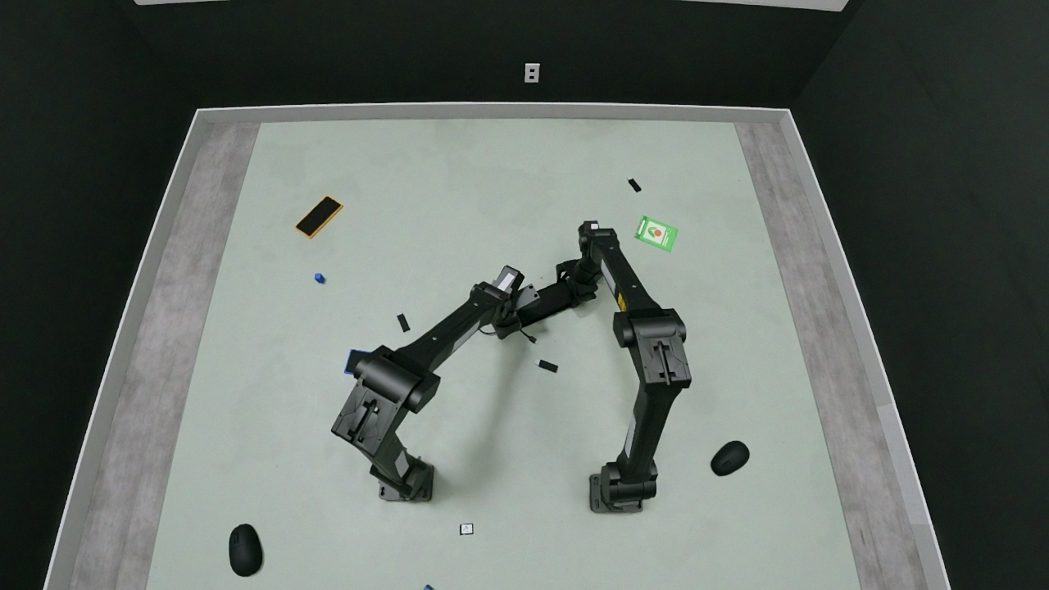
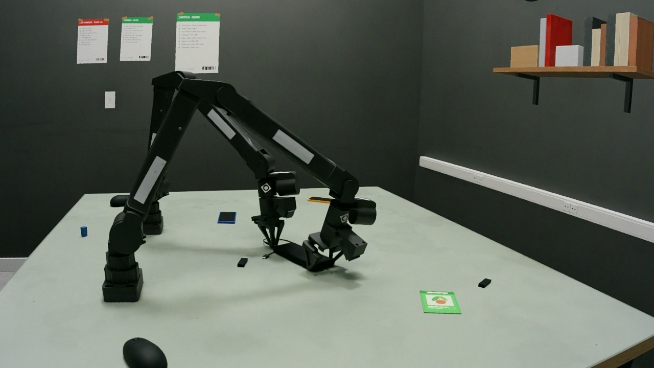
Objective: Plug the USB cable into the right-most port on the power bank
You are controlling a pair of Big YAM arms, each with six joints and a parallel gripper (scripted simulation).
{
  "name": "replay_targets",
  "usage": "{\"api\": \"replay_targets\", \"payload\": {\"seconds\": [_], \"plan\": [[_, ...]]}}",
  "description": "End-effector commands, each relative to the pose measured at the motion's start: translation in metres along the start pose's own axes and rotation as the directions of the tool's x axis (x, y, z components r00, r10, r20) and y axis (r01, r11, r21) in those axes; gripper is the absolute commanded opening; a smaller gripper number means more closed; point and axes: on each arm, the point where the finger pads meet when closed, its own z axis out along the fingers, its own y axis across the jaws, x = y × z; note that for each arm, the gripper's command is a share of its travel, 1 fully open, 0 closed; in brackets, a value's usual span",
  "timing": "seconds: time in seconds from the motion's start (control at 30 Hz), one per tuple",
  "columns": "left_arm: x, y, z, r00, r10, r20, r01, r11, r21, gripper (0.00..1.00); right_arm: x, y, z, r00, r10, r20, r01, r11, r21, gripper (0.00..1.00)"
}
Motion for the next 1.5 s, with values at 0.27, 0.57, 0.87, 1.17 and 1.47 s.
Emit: {"api": "replay_targets", "payload": {"seconds": [0.27, 0.57, 0.87, 1.17, 1.47], "plan": [[-0.043, 0.012, -0.004, 0.999, 0.026, 0.046, -0.025, 0.999, -0.025, 0.07, 0.002, 0.007, 0.005, 1.0, -0.006, -0.001, 0.006, 1.0, -0.003, 0.79], [-0.043, 0.013, -0.005, 0.999, 0.032, 0.044, -0.031, 0.999, -0.026, 0.07, 0.002, 0.007, 0.005, 1.0, -0.006, -0.001, 0.006, 1.0, -0.003, 0.79], [-0.08, 0.012, -0.016, 0.991, 0.056, 0.12, -0.05, 0.997, -0.051, 0.07, 0.035, -0.004, 0.025, 0.998, -0.044, -0.053, 0.047, 0.997, 0.059, 0.79], [-0.096, 0.01, -0.02, 0.99, 0.063, 0.126, -0.057, 0.997, -0.053, 0.07, 0.056, 0.006, 0.021, 0.995, -0.074, -0.069, 0.077, 0.996, 0.047, 0.79], [-0.091, 0.01, 0.004, 0.999, 0.021, 0.044, -0.02, 0.999, -0.027, 0.07, 0.063, 0.005, 0.024, 0.993, -0.082, -0.079, 0.086, 0.995, 0.055, 0.79]]}}
